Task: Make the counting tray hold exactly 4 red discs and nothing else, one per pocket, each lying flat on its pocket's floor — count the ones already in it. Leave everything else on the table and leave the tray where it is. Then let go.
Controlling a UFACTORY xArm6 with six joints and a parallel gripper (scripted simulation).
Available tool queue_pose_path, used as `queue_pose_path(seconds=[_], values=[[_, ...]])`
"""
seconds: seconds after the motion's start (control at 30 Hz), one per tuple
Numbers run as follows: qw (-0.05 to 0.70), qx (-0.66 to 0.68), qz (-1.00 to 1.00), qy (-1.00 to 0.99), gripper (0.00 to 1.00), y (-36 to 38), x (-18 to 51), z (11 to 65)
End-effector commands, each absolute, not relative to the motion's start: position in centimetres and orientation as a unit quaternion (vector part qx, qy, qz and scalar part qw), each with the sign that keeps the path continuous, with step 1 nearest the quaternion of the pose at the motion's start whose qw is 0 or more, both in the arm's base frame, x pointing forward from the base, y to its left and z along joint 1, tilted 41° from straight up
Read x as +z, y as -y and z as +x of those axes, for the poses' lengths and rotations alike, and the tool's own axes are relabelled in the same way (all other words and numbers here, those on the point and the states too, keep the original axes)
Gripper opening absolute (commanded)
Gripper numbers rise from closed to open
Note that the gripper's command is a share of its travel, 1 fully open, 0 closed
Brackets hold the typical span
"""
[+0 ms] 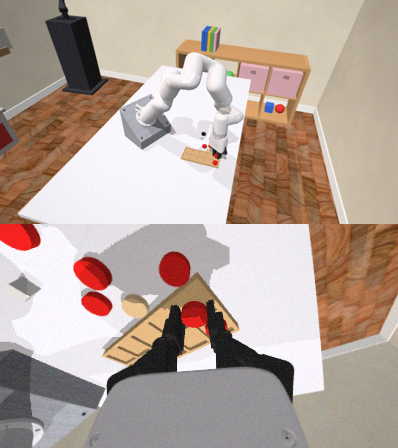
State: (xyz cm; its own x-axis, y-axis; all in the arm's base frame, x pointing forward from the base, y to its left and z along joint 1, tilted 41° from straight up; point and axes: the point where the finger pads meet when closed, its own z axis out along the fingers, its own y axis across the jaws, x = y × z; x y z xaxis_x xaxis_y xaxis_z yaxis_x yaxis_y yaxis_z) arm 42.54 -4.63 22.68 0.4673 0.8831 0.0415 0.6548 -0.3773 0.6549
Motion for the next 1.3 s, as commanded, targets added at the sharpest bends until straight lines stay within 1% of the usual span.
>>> queue_pose_path(seconds=[0.0,0.53,0.57,1.27], values=[[0.29,0.197,0.806,-0.478,0.0,4.69,22.53,42.61],[0.29,0.197,0.806,-0.478,0.0,4.75,22.35,42.74],[0.29,0.197,0.806,-0.478,0.47,4.75,22.35,42.74],[0.29,0.197,0.806,-0.478,0.47,4.75,22.35,42.74]])
